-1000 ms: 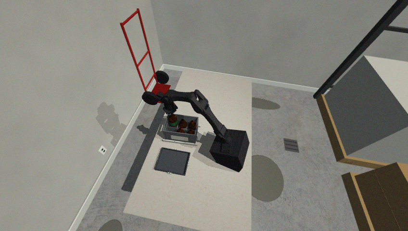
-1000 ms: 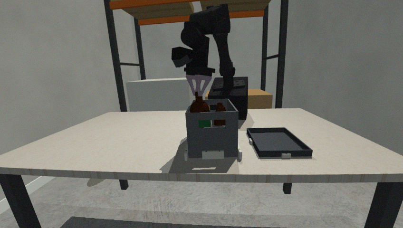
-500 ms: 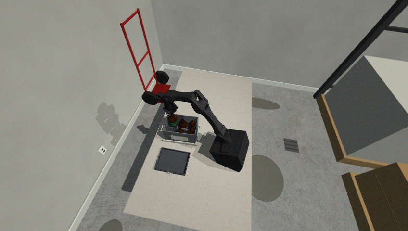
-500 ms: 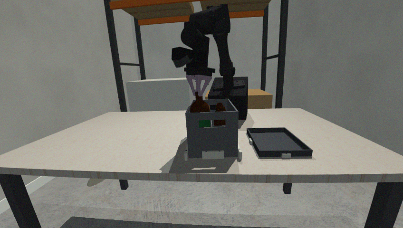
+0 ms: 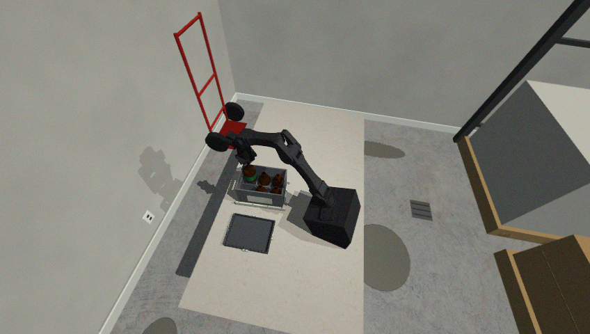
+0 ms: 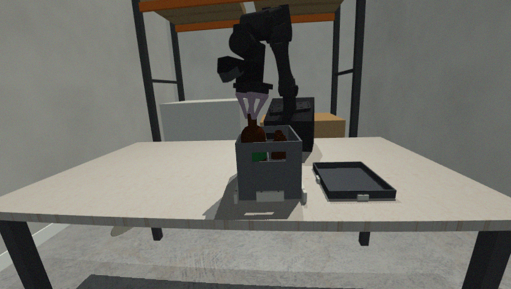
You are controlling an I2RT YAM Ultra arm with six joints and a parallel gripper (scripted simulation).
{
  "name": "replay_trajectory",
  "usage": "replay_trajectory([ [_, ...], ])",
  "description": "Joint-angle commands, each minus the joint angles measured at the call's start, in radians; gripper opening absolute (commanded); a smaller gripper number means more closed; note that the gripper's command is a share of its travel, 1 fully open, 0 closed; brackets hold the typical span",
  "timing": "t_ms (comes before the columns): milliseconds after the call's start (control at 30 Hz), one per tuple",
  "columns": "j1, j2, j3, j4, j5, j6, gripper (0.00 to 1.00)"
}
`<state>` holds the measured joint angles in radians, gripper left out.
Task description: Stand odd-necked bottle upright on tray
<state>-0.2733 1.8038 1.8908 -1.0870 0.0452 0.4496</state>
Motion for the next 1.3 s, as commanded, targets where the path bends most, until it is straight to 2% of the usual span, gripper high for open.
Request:
replay_trajectory([
  [0,-0.012,-0.047,0.05,-0.019,0.006,-0.007,0.0],
  [833,-0.013,-0.043,0.157,-0.121,0.004,-0.008,0.0],
  [1267,-0.013,-0.04,0.181,-0.139,0.004,-0.008,0.0],
])
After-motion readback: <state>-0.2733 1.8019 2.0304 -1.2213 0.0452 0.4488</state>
